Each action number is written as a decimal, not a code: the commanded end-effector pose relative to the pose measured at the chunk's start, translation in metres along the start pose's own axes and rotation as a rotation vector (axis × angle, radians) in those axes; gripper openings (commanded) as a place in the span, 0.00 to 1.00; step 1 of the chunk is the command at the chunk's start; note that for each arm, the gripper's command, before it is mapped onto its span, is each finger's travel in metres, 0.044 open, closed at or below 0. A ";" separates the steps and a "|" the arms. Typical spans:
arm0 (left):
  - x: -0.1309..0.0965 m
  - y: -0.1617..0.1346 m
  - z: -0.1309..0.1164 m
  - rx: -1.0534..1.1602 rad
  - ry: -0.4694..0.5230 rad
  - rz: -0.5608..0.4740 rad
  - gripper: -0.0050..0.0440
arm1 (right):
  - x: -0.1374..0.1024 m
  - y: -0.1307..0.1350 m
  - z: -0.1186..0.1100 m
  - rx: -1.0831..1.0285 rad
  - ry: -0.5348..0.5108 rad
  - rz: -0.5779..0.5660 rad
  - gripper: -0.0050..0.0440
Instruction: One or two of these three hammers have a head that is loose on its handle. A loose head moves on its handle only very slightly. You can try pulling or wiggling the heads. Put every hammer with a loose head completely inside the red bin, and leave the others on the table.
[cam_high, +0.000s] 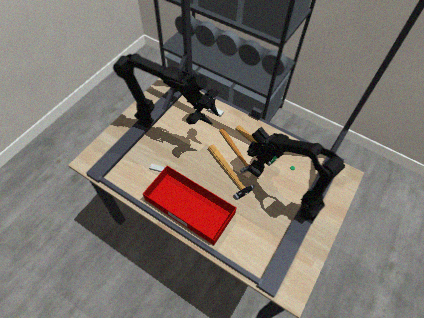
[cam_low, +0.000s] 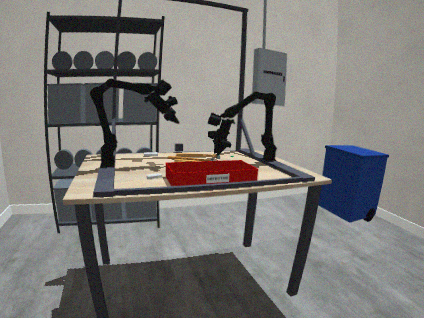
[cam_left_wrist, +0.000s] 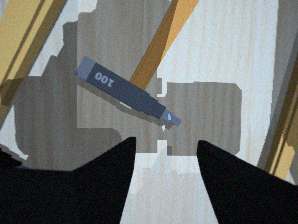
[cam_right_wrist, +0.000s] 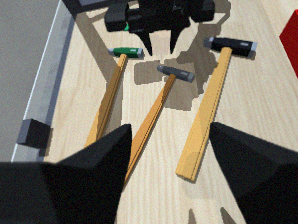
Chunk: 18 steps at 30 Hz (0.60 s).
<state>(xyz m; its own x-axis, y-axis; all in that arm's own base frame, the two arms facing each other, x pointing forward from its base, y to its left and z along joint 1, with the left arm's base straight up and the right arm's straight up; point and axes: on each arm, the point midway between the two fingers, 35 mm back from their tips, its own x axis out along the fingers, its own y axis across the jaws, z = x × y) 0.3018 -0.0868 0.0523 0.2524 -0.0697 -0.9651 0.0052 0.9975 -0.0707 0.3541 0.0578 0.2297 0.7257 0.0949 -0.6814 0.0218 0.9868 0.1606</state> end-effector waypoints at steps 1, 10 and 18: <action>-0.006 -0.010 0.005 -0.148 -0.006 0.025 0.49 | 0.023 0.027 0.013 0.046 0.083 -0.002 0.58; -0.005 -0.029 -0.006 -0.543 0.049 0.087 0.49 | 0.108 0.096 -0.020 0.122 0.321 -0.092 0.58; -0.005 -0.044 -0.014 -0.830 0.094 0.128 0.49 | 0.157 0.137 -0.063 0.142 0.438 -0.184 0.58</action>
<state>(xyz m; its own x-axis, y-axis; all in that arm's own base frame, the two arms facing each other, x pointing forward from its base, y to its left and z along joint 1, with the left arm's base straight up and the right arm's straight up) 0.2840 -0.1205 0.0499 0.1287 0.0091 -0.9916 -0.6488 0.7570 -0.0773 0.4198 0.1908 0.1094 0.3814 0.0196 -0.9242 0.2119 0.9713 0.1081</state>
